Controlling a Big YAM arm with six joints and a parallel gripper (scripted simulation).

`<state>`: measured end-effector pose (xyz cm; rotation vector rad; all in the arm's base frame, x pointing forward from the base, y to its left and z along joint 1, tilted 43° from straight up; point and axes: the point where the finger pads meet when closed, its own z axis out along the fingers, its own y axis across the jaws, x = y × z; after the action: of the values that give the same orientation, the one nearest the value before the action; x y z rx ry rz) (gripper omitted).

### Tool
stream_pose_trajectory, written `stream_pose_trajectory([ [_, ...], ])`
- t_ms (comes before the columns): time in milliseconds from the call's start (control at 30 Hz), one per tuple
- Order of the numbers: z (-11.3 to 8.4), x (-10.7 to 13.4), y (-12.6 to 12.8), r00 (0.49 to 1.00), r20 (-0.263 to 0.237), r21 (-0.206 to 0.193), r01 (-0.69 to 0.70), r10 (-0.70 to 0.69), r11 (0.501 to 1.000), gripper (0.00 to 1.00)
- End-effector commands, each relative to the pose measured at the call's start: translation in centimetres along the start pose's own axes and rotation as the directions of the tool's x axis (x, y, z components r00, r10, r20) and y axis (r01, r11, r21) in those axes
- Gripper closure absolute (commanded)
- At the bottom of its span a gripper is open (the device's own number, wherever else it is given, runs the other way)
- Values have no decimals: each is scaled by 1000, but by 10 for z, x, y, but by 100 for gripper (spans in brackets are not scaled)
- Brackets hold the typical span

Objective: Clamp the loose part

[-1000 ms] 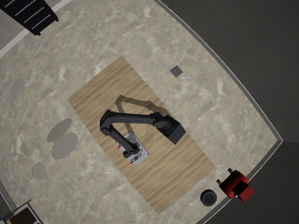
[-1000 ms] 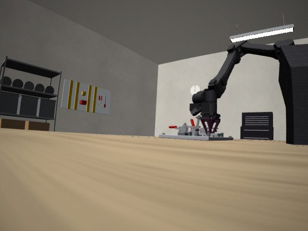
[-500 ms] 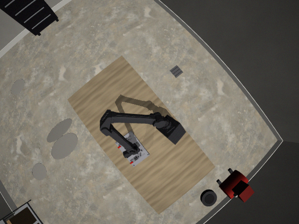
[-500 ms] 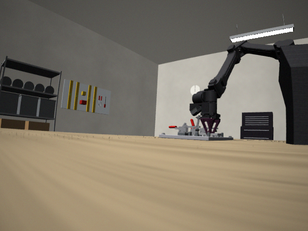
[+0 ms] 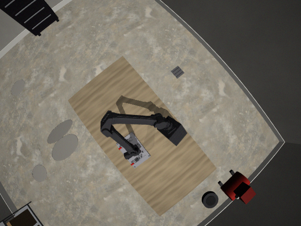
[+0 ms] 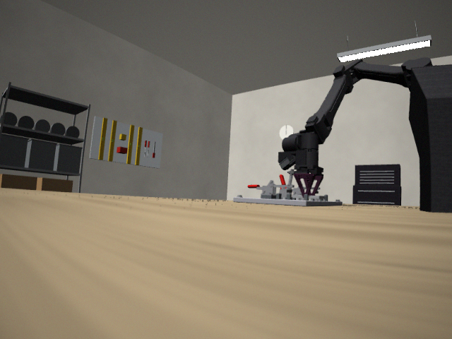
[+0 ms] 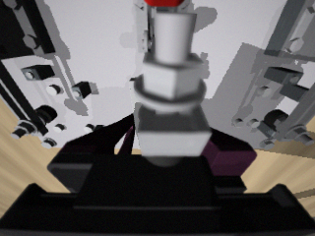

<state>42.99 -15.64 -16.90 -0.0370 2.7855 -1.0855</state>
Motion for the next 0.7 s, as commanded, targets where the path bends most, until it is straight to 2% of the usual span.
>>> stream_pose_trajectory([
  [0, 1, -1, -13, 1000, -9, 1, -20, 20, 1000, 100],
  [667, 0, -2, -15, 1000, -7, 2, -16, 16, 1000, 100],
])
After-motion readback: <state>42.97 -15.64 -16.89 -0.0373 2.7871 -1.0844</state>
